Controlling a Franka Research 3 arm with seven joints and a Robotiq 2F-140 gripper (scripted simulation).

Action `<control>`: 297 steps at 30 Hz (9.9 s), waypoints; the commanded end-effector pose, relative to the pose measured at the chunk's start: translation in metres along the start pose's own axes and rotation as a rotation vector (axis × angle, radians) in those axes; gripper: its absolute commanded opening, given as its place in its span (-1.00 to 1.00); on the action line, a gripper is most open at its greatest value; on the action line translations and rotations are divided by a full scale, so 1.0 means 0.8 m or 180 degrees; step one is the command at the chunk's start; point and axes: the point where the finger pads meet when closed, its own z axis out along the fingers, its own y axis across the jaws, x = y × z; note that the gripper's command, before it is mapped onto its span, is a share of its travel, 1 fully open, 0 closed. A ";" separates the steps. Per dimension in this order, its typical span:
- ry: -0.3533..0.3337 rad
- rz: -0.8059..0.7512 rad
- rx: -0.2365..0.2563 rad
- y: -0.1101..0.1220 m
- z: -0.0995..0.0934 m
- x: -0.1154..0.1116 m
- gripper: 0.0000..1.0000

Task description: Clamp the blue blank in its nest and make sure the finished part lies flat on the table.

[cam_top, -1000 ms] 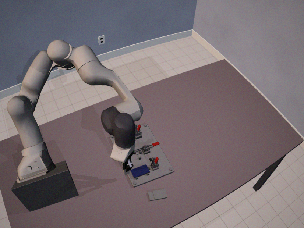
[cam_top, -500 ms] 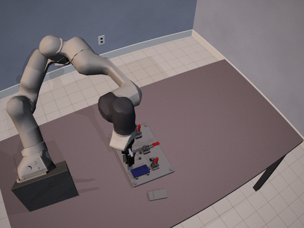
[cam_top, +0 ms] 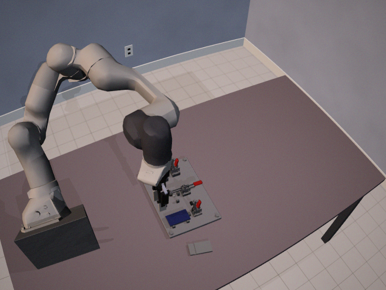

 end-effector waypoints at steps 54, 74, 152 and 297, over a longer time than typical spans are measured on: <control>0.0017 0.0039 -0.0015 0.001 0.075 -0.031 -0.44; 0.0017 0.0039 -0.0015 -0.001 0.076 -0.205 -0.44; 0.0017 0.0039 -0.0015 0.000 0.152 -0.207 -1.00; 0.0017 0.0039 -0.0015 -0.001 0.188 -0.267 -1.00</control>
